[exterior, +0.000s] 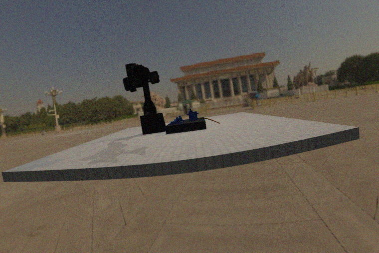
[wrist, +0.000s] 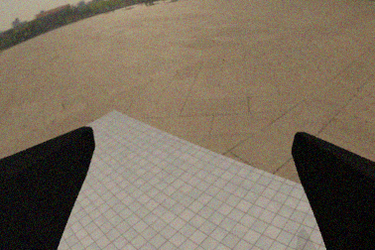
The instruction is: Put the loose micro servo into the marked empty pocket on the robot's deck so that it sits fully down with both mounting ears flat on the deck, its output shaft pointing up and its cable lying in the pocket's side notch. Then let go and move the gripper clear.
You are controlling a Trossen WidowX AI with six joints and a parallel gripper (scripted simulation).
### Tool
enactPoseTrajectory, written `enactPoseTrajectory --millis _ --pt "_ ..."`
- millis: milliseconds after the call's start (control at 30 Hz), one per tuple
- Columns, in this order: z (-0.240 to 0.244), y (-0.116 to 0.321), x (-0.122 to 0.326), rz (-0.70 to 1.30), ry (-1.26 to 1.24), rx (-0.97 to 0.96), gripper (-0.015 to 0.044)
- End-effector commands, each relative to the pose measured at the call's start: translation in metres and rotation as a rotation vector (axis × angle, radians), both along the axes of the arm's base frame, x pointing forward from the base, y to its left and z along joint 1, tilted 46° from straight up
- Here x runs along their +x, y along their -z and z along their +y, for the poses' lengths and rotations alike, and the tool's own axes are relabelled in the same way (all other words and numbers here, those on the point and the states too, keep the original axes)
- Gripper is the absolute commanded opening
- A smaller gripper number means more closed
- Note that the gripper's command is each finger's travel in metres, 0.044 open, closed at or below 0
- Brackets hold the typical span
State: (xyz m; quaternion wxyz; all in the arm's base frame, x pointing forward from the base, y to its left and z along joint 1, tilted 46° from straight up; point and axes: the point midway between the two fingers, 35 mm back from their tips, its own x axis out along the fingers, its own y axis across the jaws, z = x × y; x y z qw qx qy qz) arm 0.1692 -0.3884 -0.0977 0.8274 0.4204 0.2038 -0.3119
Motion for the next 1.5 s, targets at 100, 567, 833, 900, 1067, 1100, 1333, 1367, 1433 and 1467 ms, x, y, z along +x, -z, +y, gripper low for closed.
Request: enactPoseTrajectory --millis 100,567,833,900,1067,1100,1333,1367,1433,1467 --pt "0.018 -0.003 0.035 -0.027 0.034 0.226 0.044" --pt "0.069 -0.01 0.096 0.003 0.121 0.653 0.044" --pt "0.103 -0.019 0.125 0.067 0.213 0.896 0.044" --pt "0.112 -0.021 0.131 0.087 0.241 0.955 0.044" --pt "0.135 -0.028 0.145 0.148 0.315 1.09 0.044" --pt "0.14 -0.03 0.147 0.162 0.331 1.116 0.044" --pt "0.174 -0.042 0.162 0.27 0.461 1.284 0.044" --pt "0.179 -0.044 0.164 0.287 0.482 1.306 0.044" --pt "0.19 -0.048 0.167 0.322 0.525 1.348 0.044" --pt "0.195 -0.05 0.169 0.34 0.547 1.367 0.044"
